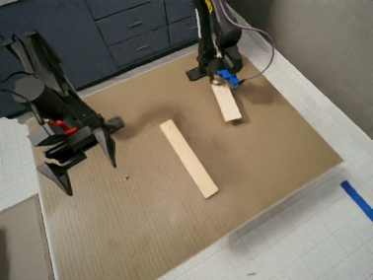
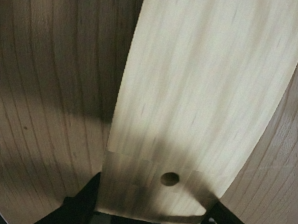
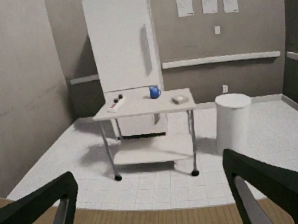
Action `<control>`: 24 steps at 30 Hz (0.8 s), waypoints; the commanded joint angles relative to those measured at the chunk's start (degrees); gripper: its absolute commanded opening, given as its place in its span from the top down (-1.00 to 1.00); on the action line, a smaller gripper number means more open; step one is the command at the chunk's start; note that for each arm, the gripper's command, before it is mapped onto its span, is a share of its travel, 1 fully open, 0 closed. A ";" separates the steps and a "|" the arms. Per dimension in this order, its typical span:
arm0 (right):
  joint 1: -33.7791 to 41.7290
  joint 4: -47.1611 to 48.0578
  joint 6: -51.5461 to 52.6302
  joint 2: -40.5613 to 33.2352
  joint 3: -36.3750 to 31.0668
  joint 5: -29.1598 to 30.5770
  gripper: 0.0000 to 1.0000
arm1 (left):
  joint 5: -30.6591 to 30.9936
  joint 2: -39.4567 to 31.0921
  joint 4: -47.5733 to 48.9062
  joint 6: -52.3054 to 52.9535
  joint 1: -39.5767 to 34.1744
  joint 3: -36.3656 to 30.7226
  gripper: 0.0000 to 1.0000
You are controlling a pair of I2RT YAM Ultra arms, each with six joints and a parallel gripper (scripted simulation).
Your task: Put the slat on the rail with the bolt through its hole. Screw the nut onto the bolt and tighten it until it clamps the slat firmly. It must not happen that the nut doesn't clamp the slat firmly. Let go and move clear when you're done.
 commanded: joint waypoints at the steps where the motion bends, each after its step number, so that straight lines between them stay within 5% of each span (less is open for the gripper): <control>1: -0.10 0.00 -0.36 0.01 0.33 0.35 -1.00 | 0.00 0.54 -0.05 -1.95 -1.62 3.35 -0.45; 24: -0.10 0.00 -0.36 0.01 0.33 0.35 -1.00 | 0.23 16.83 -0.33 -21.40 -16.36 20.37 -0.45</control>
